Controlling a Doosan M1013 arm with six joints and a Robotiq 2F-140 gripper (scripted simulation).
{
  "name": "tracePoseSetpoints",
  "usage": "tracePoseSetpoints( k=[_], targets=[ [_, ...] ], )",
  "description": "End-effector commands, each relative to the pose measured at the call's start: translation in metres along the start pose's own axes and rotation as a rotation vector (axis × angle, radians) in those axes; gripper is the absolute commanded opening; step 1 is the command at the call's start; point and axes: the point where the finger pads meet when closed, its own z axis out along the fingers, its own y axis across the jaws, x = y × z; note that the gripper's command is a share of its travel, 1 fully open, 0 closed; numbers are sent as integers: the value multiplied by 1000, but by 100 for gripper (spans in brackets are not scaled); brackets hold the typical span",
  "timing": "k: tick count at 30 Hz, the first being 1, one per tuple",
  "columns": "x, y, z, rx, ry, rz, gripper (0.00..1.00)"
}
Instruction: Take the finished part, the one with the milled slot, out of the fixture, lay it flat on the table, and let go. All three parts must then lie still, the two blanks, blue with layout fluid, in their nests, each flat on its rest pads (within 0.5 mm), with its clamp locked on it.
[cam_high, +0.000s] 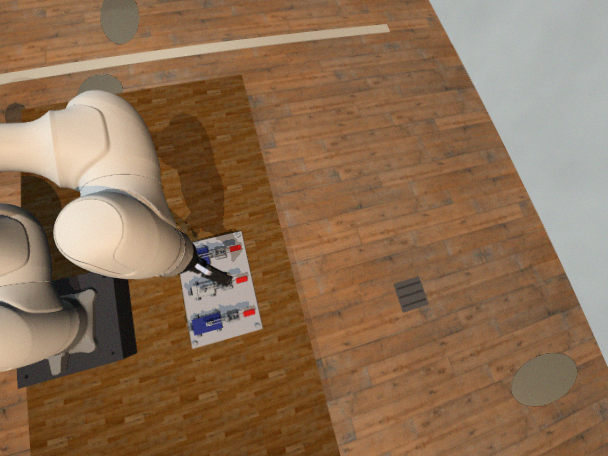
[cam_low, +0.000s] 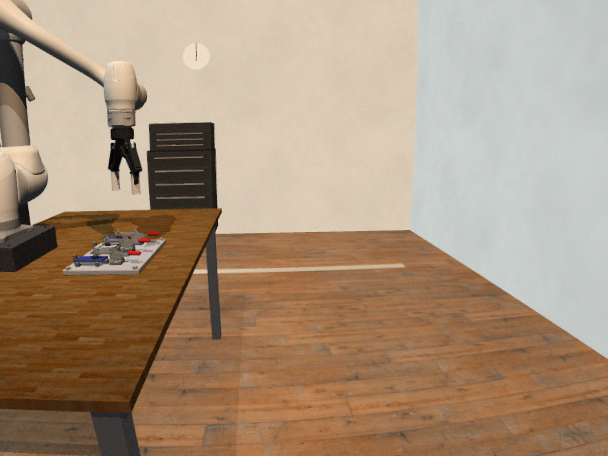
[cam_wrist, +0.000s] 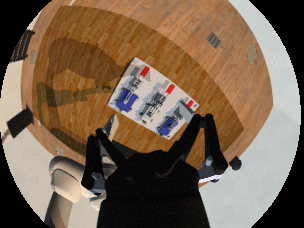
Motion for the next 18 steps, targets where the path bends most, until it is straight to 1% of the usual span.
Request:
tracePoseSetpoints(
  k=[1,2,4,6,18],
  targets=[
    [-5,-1,1,-3,-2,20,100],
    [-11,-1,1,-3,-2,74,100],
    [-11,-1,1,-3,-2,74,100],
    [-29,-1,2,-3,-2,231,100],
    [-81,-5,4,-4,-1,727,100]
  ],
)
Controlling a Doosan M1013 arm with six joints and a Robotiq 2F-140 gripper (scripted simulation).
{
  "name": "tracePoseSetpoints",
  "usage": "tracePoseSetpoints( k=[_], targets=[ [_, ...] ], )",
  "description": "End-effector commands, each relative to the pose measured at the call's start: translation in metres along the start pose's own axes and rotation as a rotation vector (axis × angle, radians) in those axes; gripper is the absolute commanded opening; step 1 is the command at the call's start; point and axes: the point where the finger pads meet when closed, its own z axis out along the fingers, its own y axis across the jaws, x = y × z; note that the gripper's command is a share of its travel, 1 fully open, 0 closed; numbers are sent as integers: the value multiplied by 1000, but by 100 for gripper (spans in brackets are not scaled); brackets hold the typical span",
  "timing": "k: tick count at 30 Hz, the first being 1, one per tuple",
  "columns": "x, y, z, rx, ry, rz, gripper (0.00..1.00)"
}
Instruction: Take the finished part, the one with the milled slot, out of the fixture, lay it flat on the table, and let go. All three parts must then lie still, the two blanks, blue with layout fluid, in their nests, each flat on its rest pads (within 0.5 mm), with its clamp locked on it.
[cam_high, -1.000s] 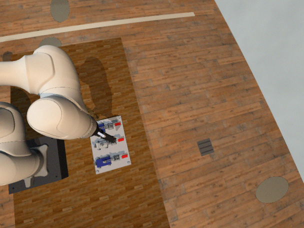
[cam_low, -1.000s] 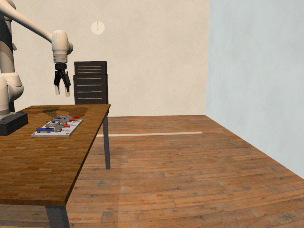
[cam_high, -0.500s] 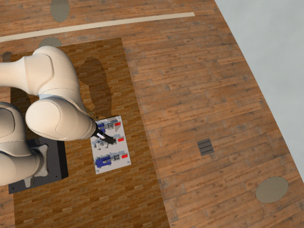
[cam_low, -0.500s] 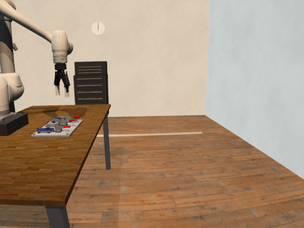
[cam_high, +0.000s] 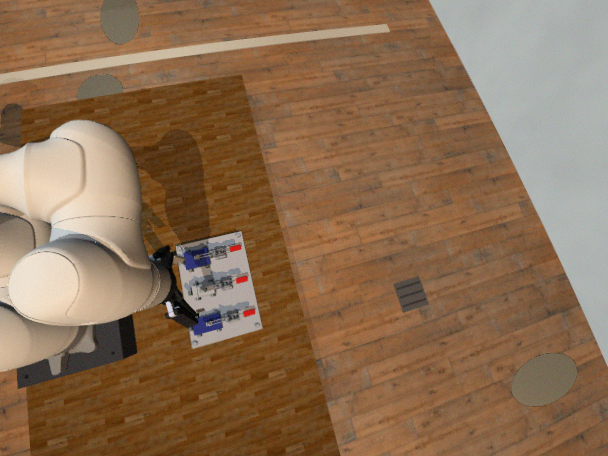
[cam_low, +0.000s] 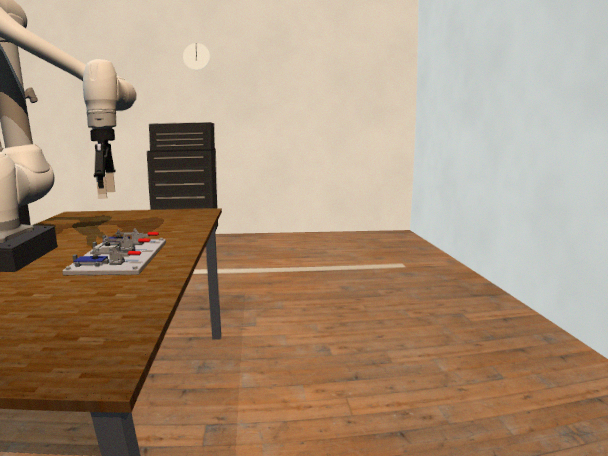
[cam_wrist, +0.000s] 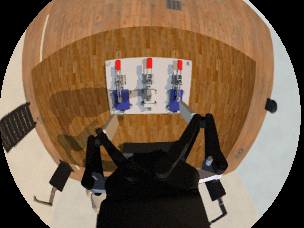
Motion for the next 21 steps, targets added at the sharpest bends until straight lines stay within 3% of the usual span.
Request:
tracePoseSetpoints(
  k=[1,21],
  targets=[
    [-18,6,3,-4,-3,165,100],
    [-20,6,3,-4,-4,185,100]
  ],
)
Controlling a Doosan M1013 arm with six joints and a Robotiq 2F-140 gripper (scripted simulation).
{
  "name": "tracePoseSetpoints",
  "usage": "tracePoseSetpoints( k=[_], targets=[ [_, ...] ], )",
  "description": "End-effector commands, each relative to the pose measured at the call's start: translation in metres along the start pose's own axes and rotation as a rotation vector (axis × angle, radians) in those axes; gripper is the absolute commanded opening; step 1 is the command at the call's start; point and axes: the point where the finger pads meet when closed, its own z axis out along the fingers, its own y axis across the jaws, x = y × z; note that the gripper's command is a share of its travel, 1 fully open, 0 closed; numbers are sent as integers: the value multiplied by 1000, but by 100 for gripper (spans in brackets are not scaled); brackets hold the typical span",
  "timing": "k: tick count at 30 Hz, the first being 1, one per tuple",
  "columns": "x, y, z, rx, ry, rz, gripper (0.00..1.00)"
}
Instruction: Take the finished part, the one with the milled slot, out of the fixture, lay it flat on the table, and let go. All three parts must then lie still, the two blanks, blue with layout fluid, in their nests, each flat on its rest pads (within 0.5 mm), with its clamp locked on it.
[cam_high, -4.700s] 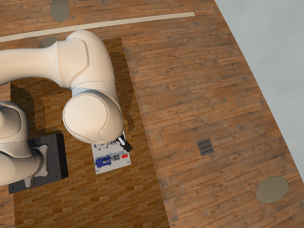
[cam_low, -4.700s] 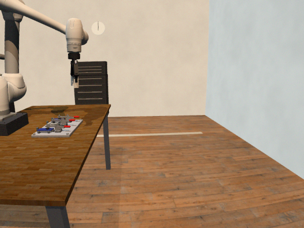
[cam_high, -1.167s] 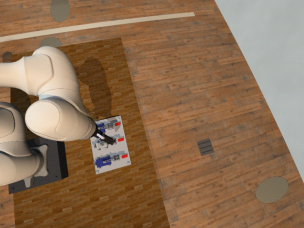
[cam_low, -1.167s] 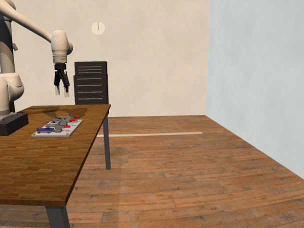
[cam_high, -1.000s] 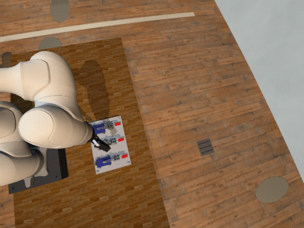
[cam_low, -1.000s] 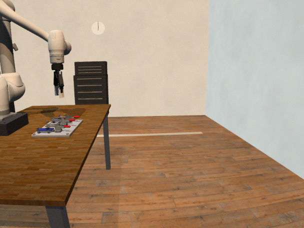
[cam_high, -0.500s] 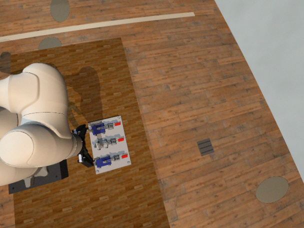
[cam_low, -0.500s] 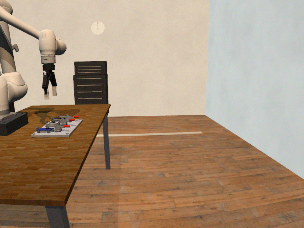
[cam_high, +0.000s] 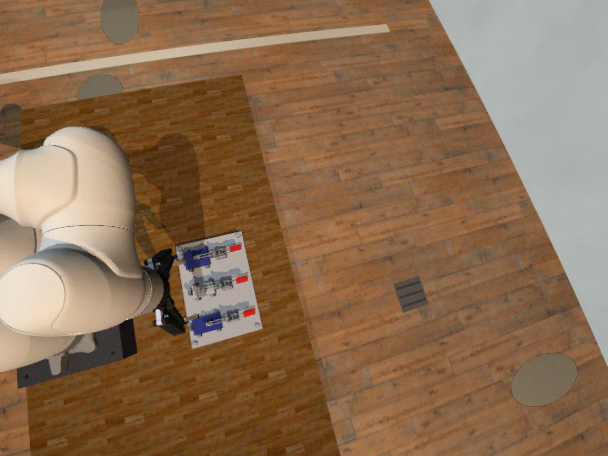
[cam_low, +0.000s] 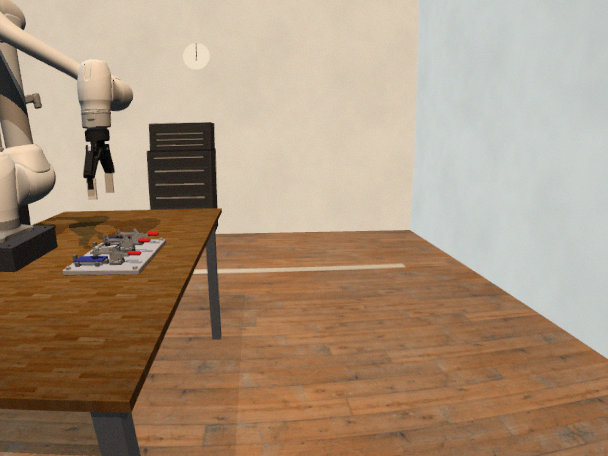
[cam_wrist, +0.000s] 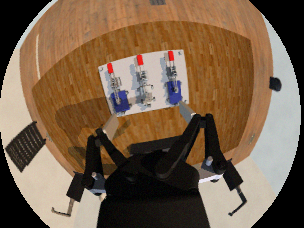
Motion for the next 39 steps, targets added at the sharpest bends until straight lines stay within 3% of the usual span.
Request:
tracePoseSetpoints(
  k=[1,27,28,39],
  targets=[
    [-5,2,2,-3,-6,4,100],
    [-6,2,2,-3,-11,10,100],
    [-6,2,2,-3,-11,10,0],
    [-6,2,2,-2,-12,11,0]
  ],
)
